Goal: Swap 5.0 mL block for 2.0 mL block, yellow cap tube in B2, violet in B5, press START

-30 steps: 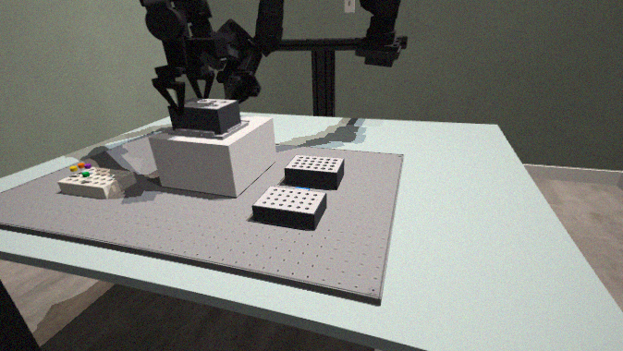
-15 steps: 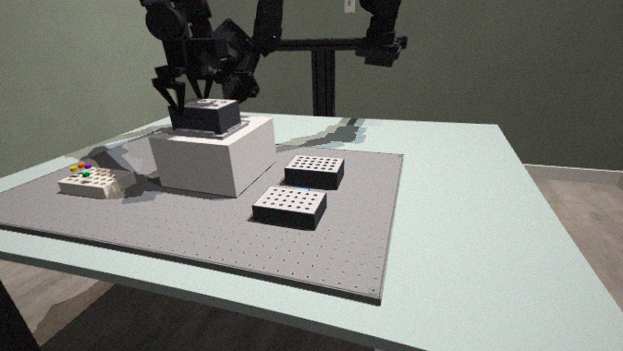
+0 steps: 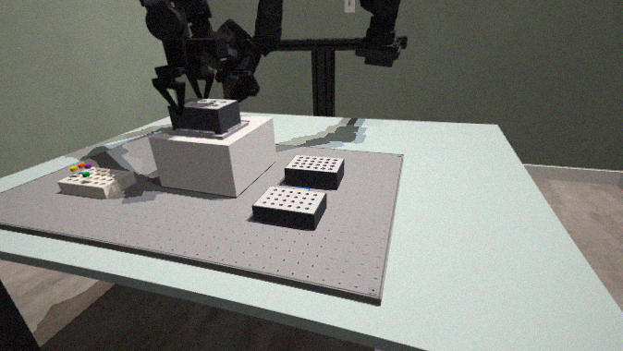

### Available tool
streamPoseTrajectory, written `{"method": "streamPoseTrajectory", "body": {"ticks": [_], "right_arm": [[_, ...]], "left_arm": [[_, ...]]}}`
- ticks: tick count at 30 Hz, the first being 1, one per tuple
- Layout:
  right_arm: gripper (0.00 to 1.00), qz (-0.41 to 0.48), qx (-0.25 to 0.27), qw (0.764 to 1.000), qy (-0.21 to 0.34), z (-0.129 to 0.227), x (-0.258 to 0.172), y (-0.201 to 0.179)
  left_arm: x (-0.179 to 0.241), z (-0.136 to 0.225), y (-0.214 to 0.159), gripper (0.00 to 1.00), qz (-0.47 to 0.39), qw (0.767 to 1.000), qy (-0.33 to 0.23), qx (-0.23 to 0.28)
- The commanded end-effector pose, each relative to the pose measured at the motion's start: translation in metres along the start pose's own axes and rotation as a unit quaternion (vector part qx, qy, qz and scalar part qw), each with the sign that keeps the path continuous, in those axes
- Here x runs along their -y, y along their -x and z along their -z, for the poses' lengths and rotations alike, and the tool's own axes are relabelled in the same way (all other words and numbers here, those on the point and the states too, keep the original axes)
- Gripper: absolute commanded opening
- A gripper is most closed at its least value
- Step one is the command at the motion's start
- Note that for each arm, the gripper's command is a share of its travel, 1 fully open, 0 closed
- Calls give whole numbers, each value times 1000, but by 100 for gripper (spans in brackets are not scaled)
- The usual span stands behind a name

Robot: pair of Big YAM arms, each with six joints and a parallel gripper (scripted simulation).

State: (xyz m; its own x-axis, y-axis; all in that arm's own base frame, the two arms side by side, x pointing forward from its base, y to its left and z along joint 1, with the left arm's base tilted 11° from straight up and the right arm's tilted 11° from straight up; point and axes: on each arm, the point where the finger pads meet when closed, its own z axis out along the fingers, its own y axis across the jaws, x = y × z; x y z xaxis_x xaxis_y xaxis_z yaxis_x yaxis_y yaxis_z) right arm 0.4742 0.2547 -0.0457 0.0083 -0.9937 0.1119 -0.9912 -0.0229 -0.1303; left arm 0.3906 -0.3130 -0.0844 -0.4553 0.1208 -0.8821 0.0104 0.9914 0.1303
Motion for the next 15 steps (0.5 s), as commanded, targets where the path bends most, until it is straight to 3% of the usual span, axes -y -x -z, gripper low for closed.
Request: {"method": "streamPoseTrajectory", "body": {"ticks": [1, 8, 15], "right_arm": [[0, -4, 16, 999, -28, 25, 20, 2], [0, -4, 16, 999, -28, 25, 20, 2], [0, -4, 16, 999, -28, 25, 20, 2]], "left_arm": [[14, -2, 3, 0, 13, 1000, -8, 6], [4, -7, 26, 0, 38, 999, 3, 21], [-12, -11, 23, 0, 17, 1000, 18, 10]]}}
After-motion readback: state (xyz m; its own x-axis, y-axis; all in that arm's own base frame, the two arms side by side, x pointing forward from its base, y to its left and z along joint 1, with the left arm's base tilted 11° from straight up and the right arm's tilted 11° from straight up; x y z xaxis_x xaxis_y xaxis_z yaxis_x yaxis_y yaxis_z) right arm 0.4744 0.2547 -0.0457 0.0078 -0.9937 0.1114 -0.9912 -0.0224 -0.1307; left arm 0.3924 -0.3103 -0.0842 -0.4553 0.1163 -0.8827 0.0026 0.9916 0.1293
